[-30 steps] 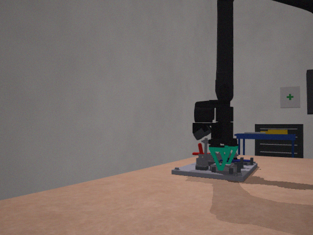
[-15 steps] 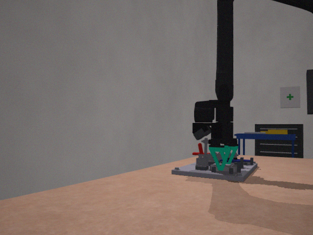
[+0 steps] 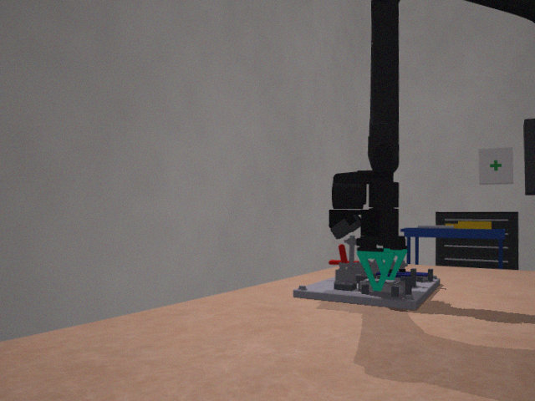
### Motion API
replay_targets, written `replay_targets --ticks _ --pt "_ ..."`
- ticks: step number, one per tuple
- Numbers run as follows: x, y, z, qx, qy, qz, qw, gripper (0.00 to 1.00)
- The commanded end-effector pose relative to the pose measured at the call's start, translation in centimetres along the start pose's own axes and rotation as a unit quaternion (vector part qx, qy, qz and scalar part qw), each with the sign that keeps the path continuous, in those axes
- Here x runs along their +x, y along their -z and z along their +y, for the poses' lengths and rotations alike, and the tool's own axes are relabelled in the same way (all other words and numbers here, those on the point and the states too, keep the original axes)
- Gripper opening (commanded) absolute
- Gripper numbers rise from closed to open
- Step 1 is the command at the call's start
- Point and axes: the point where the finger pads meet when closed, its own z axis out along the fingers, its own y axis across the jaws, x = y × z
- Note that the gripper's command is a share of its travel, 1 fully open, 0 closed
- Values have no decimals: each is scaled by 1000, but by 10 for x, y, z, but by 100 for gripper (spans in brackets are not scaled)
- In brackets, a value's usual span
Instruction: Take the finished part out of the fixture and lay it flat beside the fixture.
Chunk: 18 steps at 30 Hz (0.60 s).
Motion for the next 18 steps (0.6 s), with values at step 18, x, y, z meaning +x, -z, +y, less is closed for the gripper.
replay_targets --ticks 18 --pt "9 -4 -6 1 -3 6 1000 92"
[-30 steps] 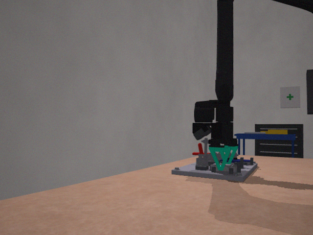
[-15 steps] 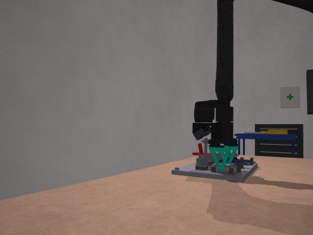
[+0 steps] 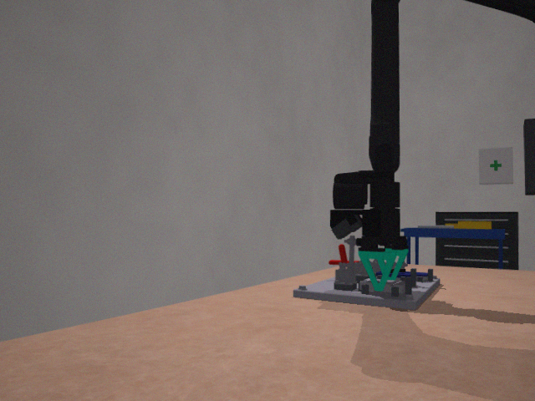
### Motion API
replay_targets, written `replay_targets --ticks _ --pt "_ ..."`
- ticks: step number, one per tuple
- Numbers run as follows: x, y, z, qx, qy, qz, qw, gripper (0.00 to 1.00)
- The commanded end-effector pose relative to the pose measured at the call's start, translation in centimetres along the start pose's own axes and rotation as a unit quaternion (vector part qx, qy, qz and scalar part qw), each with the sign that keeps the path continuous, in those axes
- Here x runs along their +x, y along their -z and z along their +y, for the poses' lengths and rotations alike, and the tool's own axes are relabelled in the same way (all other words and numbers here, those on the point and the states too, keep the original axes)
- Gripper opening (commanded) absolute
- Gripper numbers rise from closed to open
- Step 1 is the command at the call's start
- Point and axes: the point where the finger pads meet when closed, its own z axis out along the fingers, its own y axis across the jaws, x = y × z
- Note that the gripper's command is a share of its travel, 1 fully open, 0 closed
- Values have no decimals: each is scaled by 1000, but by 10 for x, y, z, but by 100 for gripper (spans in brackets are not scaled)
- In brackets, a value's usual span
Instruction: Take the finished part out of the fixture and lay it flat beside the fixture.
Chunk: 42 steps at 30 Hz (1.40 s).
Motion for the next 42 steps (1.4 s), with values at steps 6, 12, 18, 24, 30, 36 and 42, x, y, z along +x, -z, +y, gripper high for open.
replay_targets --ticks 6,12,18,24,30,36,42 --pt "6 -5 -6 0 -4 2 1000 92" --pt "6 -5 -6 0 -4 2 1000 92" --pt "6 -5 -6 0 -4 2 1000 92" --pt "9 -7 -6 0 -4 4 1000 92" --pt "11 -7 -6 0 -4 4 1000 92" --pt "11 -8 -6 0 -4 4 1000 92" --pt "8 -8 -6 0 -4 2 1000 92"
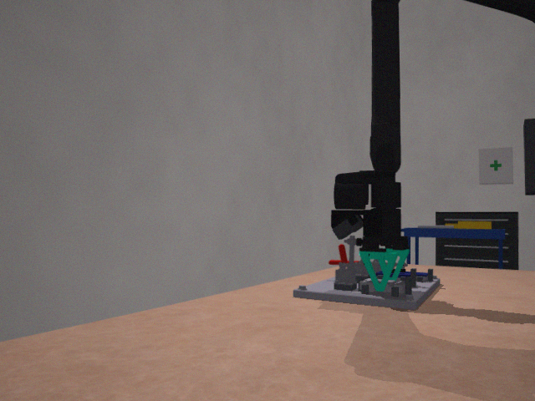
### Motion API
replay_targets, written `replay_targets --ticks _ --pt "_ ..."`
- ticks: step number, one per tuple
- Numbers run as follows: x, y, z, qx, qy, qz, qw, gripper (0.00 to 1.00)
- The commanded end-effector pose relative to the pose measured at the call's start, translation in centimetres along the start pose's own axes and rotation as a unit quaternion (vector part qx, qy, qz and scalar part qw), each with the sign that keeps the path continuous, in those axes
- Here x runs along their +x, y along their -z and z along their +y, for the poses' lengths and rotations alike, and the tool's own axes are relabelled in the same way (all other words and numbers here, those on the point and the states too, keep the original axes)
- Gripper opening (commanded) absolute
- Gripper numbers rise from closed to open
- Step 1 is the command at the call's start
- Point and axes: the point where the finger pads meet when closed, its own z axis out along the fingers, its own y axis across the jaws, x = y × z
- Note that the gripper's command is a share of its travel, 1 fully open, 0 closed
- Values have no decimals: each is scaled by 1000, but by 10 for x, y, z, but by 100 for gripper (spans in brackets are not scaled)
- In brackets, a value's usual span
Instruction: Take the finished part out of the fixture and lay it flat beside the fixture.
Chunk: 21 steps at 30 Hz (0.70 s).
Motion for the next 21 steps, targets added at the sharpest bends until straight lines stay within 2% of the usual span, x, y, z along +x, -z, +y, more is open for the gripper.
replay_targets --ticks 1,21 --pt "6 -7 -5 0 -4 3 1000 92" --pt "-3 -5 -4 -1 -5 -5 1000 92"
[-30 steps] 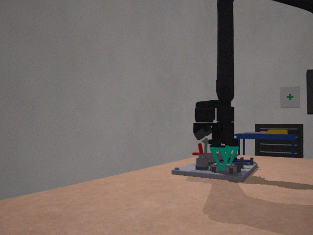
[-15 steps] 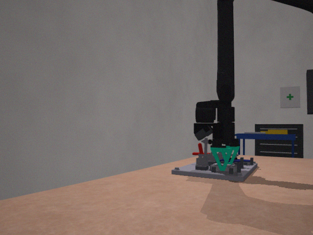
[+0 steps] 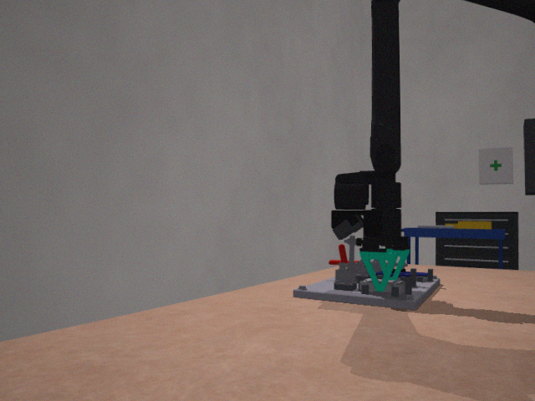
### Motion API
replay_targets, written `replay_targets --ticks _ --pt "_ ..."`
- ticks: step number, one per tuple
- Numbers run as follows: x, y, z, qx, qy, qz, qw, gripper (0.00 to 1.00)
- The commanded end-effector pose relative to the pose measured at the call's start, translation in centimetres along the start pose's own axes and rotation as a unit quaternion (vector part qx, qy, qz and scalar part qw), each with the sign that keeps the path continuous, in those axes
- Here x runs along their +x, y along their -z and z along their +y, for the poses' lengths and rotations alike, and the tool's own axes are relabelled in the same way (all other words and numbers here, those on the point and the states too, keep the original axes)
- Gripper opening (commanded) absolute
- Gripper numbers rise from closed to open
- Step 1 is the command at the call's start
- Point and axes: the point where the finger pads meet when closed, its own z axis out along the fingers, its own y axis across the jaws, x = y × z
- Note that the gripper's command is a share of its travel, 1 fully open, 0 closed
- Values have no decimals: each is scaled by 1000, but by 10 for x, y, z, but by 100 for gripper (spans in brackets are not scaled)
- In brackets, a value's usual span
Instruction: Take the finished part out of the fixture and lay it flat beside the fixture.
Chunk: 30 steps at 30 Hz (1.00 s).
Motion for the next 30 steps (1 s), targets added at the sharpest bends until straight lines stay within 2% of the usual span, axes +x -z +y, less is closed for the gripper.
replay_targets --ticks 1,2,30 --pt "-4 -4 -4 -2 -5 -6 1000 92" --pt "-4 -4 -4 -2 -5 -7 1000 0" --pt "-12 0 -2 0 -6 -14 1000 0"
